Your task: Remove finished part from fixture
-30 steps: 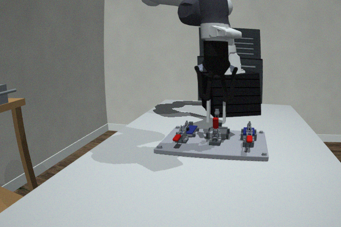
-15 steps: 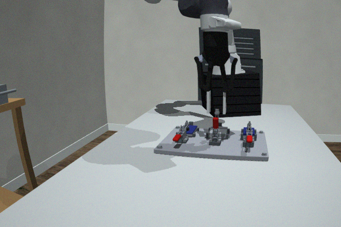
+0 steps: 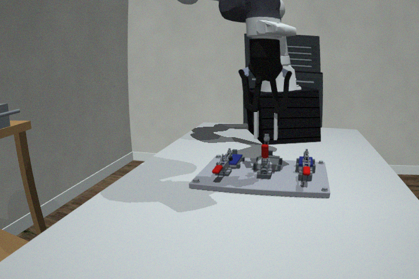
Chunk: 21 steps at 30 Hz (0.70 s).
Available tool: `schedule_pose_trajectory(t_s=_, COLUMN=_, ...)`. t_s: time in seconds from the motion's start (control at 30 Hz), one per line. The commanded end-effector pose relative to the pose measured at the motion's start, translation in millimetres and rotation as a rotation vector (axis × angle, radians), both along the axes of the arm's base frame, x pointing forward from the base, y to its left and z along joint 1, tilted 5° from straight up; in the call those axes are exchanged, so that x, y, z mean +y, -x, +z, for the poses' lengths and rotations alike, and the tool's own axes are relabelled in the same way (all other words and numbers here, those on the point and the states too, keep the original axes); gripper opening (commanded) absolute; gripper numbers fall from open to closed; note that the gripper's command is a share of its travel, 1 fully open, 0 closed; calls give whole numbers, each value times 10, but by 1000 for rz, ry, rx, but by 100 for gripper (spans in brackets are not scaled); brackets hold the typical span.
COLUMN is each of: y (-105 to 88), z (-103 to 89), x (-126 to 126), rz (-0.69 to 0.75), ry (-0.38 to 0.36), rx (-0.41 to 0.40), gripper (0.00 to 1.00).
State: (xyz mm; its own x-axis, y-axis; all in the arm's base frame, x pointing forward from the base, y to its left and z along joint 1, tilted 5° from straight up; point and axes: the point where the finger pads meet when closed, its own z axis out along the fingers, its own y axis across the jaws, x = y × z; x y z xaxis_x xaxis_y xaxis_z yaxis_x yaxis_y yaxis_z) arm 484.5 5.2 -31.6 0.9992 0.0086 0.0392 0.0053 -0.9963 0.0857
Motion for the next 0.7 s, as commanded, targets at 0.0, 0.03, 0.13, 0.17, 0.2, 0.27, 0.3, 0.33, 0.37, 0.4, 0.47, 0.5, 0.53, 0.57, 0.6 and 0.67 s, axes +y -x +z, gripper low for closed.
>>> schedule_pose_trajectory(t_s=0.0, y=6, z=8, x=-3, rz=6, ry=2, rx=2, gripper=28)
schedule_pose_trajectory(t_s=0.03, y=6, z=8, x=-3, rz=6, ry=2, rx=2, gripper=28)
schedule_pose_trajectory(t_s=0.13, y=6, z=8, x=-3, rz=6, ry=2, rx=2, gripper=28)
schedule_pose_trajectory(t_s=0.17, y=6, z=8, x=-3, rz=6, ry=2, rx=2, gripper=28)
schedule_pose_trajectory(t_s=0.2, y=6, z=8, x=-3, rz=6, ry=2, rx=2, gripper=28)
schedule_pose_trajectory(t_s=0.27, y=6, z=8, x=-3, rz=6, ry=2, rx=2, gripper=28)
schedule_pose_trajectory(t_s=0.3, y=6, z=8, x=-3, rz=6, ry=2, rx=2, gripper=28)
schedule_pose_trajectory(t_s=0.33, y=6, z=8, x=-3, rz=6, ry=2, rx=2, gripper=28)
schedule_pose_trajectory(t_s=0.37, y=6, z=8, x=-3, rz=6, ry=2, rx=2, gripper=28)
schedule_pose_trajectory(t_s=0.4, y=6, z=8, x=-3, rz=6, ry=2, rx=2, gripper=28)
schedule_pose_trajectory(t_s=0.47, y=6, z=8, x=-3, rz=6, ry=2, rx=2, gripper=28)
schedule_pose_trajectory(t_s=0.5, y=6, z=8, x=-3, rz=6, ry=2, rx=2, gripper=28)
schedule_pose_trajectory(t_s=0.53, y=6, z=8, x=-3, rz=6, ry=2, rx=2, gripper=28)
schedule_pose_trajectory(t_s=0.57, y=6, z=8, x=-3, rz=6, ry=2, rx=2, gripper=28)
schedule_pose_trajectory(t_s=0.6, y=6, z=8, x=-3, rz=6, ry=2, rx=2, gripper=28)
schedule_pose_trajectory(t_s=0.67, y=6, z=8, x=-3, rz=6, ry=2, rx=2, gripper=58)
